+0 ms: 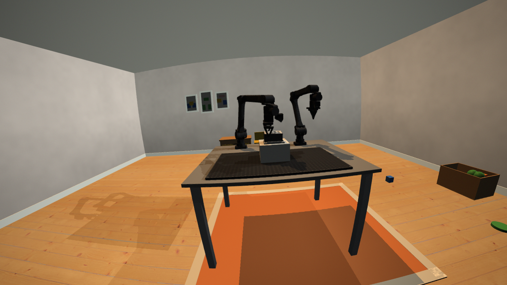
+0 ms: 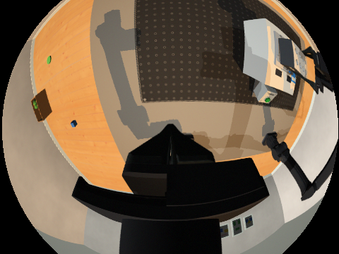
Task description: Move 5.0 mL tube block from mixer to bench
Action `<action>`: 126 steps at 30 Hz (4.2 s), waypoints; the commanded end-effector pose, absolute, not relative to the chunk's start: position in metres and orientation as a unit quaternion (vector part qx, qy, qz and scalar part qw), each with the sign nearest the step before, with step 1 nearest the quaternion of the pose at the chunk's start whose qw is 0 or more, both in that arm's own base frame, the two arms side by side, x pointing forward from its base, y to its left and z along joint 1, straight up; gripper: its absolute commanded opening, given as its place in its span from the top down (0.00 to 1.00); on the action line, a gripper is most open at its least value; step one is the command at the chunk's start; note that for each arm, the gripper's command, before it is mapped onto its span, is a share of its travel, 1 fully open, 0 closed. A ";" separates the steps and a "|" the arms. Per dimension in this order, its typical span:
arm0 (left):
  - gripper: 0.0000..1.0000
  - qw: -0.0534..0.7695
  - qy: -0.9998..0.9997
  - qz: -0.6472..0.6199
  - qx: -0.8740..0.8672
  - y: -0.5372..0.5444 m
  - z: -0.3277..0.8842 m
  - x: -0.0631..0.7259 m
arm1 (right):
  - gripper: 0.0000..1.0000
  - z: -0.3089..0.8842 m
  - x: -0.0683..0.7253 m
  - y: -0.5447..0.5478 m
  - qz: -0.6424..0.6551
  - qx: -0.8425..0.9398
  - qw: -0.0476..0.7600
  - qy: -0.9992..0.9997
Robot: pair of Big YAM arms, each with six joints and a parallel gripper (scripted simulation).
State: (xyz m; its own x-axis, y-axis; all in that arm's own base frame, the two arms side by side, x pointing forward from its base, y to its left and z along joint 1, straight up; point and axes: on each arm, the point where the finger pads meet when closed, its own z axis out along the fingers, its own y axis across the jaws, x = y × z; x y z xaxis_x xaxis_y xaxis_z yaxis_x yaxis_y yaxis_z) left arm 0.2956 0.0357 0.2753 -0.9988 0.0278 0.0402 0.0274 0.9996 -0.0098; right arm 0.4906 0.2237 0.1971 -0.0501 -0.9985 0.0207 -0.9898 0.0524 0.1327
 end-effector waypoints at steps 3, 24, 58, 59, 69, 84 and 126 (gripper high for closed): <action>1.00 0.001 -1.000 0.002 -0.017 0.034 0.282 0.299 | 1.00 0.282 0.506 0.234 -0.016 0.695 -0.031 -0.719; 1.00 0.001 -1.000 0.002 -0.017 0.034 0.282 0.299 | 1.00 0.290 0.506 0.226 -0.015 0.690 -0.035 -0.723; 1.00 0.002 -1.000 0.001 -0.016 0.034 0.281 0.300 | 1.00 0.259 0.515 0.230 -0.025 0.690 -0.011 -0.723; 1.00 0.002 -1.000 0.001 -0.016 0.034 0.281 0.300 | 1.00 0.256 0.515 0.231 -0.026 0.690 -0.009 -0.723; 1.00 0.015 -1.000 0.003 -0.016 0.034 0.281 0.293 | 1.00 0.268 0.508 0.241 -0.023 0.699 -0.020 -0.715; 1.00 0.013 -1.000 0.003 -0.015 0.034 0.281 0.295 | 1.00 0.285 0.510 0.227 -0.016 0.690 -0.035 -0.723; 1.00 0.006 -1.000 0.001 -0.014 0.034 0.280 0.299 | 1.00 0.278 0.507 0.234 -0.018 0.695 -0.026 -0.718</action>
State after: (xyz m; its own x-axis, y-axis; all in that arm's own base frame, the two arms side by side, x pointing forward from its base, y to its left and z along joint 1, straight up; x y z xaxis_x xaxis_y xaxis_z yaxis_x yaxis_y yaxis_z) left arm 0.2958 0.0358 0.2753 -0.9988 0.0278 0.0393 0.0274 0.9996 -0.0096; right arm 0.4904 0.2230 0.1996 -0.0512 -0.9985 0.0178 -0.9902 0.0531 0.1292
